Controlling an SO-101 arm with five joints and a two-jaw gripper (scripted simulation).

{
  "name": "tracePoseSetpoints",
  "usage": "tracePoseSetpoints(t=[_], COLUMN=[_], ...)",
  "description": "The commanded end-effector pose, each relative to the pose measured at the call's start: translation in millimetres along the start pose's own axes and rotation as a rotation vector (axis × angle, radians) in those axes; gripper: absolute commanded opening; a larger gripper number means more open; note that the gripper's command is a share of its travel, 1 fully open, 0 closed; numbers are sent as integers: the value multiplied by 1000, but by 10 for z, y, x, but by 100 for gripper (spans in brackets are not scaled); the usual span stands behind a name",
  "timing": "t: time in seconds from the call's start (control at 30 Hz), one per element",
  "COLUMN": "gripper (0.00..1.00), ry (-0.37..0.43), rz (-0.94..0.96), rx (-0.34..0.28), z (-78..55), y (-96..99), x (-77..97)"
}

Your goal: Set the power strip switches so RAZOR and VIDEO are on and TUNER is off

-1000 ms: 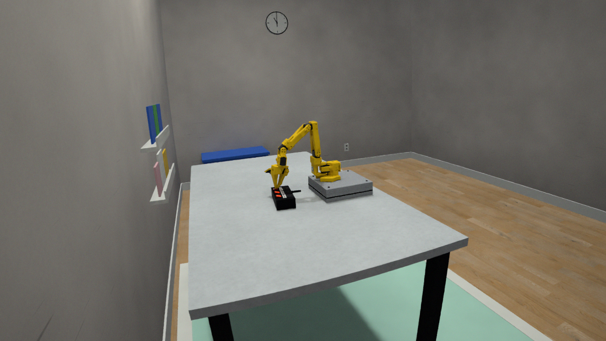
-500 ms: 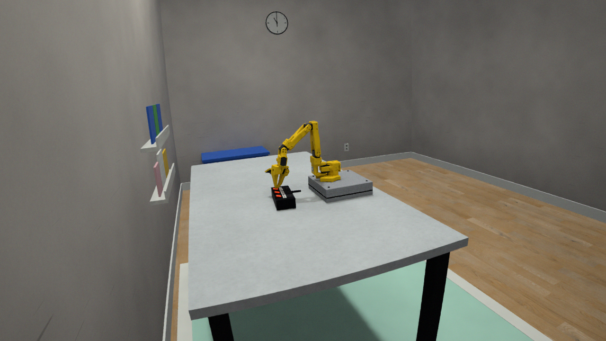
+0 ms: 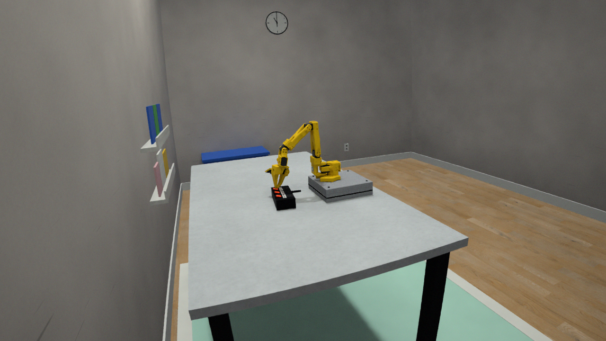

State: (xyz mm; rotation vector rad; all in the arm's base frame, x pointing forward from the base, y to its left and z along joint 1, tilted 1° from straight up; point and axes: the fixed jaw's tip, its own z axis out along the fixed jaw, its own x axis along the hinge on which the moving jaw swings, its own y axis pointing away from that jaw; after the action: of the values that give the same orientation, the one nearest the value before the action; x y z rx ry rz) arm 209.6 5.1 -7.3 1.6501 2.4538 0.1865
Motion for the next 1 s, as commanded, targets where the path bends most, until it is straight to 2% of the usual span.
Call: tracePoseSetpoints(t=[0.0, 0.27, 0.33, 0.63, 0.97], gripper=[0, 0, 0, 0, 0], ry=[76, 76, 76, 76, 76], rz=[10, 7, 7, 4, 3], rx=[201, 201, 201, 201, 200], z=[267, 113, 113, -95, -125], y=[-398, -219, -219, -57, -39], x=[151, 86, 86, 30, 23])
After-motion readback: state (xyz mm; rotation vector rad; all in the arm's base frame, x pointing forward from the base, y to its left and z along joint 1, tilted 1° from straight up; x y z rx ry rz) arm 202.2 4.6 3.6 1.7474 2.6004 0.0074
